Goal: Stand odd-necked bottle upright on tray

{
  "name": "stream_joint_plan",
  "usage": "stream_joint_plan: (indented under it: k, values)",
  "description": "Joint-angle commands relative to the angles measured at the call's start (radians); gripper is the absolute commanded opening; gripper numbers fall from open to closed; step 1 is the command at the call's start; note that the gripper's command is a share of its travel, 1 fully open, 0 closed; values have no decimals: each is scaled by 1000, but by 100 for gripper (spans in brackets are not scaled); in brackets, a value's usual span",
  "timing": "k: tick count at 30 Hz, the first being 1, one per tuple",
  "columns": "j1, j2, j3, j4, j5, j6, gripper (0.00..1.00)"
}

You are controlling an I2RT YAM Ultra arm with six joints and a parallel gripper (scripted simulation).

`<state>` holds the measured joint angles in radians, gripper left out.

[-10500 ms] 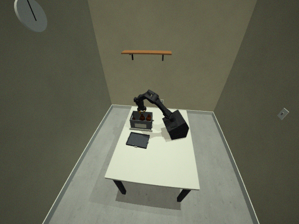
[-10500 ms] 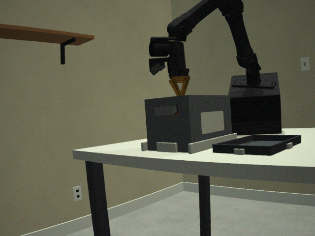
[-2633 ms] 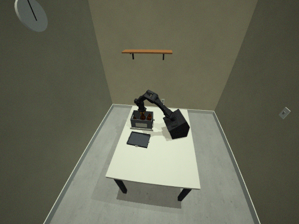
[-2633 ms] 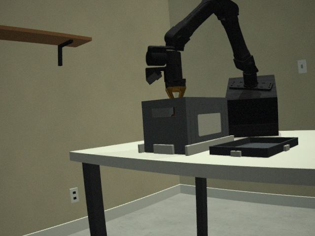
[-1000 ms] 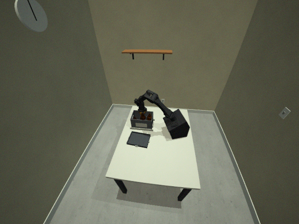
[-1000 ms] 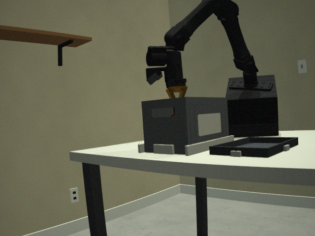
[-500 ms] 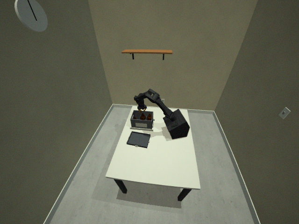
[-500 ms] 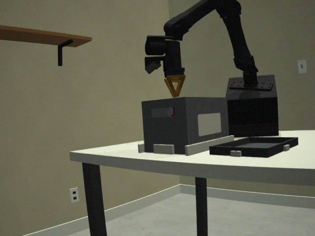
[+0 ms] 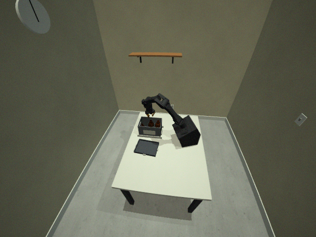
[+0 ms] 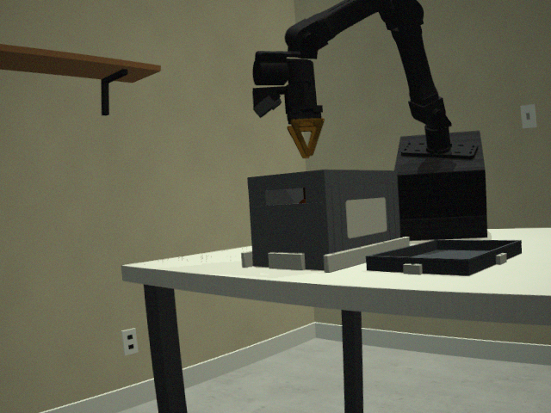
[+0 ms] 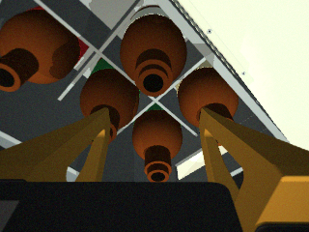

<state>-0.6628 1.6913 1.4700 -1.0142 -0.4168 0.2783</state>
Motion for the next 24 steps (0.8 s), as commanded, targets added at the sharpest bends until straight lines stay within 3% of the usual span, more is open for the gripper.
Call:
stream_joint_plan:
  k: [1, 16, 17, 24]
  values:
    - [-21, -41, 43, -35, -8, -15, 61]
    - [-22, -41, 45, -39, -6, -16, 61]
    - [-22, -42, 45, -32, -6, -13, 0]
    - [-22, -42, 45, -31, -6, -13, 0]
